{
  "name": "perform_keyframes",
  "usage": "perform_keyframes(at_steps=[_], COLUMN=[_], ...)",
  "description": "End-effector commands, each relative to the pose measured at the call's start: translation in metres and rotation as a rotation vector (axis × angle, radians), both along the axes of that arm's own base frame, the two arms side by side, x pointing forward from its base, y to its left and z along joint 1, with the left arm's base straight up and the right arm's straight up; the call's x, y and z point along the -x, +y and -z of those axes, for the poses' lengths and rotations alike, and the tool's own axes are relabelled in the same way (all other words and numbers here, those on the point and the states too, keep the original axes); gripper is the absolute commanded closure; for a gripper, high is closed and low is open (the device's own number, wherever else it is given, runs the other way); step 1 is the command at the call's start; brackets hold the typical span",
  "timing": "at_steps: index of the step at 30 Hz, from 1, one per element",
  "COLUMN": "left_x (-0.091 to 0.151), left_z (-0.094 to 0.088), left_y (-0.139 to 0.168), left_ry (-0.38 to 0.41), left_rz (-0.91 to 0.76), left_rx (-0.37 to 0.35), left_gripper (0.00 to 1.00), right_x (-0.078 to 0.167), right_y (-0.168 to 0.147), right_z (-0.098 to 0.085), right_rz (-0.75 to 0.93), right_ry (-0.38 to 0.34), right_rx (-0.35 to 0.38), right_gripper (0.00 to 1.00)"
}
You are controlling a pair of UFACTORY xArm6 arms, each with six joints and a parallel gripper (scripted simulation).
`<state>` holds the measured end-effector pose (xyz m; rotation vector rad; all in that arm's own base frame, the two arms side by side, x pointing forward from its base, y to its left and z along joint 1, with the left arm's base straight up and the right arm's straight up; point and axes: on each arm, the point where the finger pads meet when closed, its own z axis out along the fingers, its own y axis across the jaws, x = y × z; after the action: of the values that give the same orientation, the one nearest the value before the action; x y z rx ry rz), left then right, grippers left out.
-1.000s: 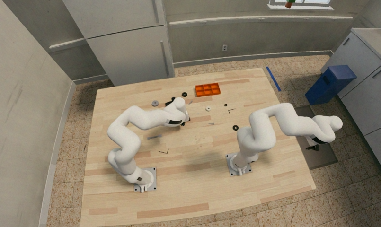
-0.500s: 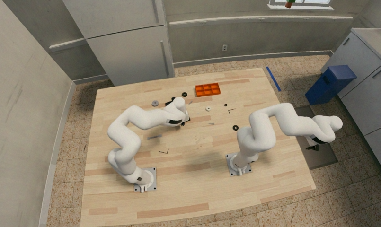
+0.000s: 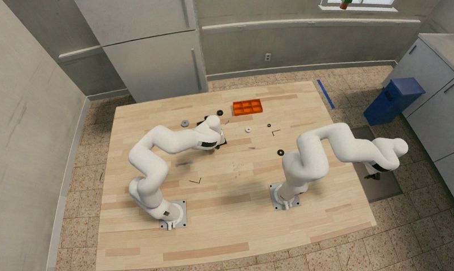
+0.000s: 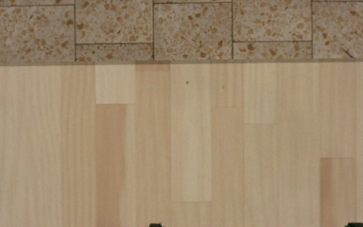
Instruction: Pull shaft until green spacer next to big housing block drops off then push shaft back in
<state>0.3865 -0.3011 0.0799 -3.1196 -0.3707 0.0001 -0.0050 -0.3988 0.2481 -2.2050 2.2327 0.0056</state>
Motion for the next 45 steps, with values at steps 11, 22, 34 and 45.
perform_keyframes(at_steps=[11, 22, 34, 45], left_x=[-0.007, -0.007, -0.016, -0.018], left_z=[-0.002, -0.002, -0.002, -0.002], left_y=[0.001, 0.001, 0.003, 0.003], left_ry=[-0.003, -0.003, -0.003, -0.003], left_rz=[0.0, 0.0, 0.0, 0.0], left_rx=[0.002, 0.002, 0.002, 0.002], left_gripper=[1.0, 1.0, 1.0, 1.0], right_x=[0.0, 0.0, 0.0, 0.0], right_y=[-0.001, -0.001, -0.001, -0.001], right_z=[-0.002, -0.002, -0.002, -0.002], right_rz=[0.0, 0.0, 0.0, 0.0], right_ry=[0.0, 0.0, 0.0, 0.0], right_rx=[0.005, 0.005, 0.005, 0.005], right_gripper=[0.0, 0.0, 0.0, 0.0])
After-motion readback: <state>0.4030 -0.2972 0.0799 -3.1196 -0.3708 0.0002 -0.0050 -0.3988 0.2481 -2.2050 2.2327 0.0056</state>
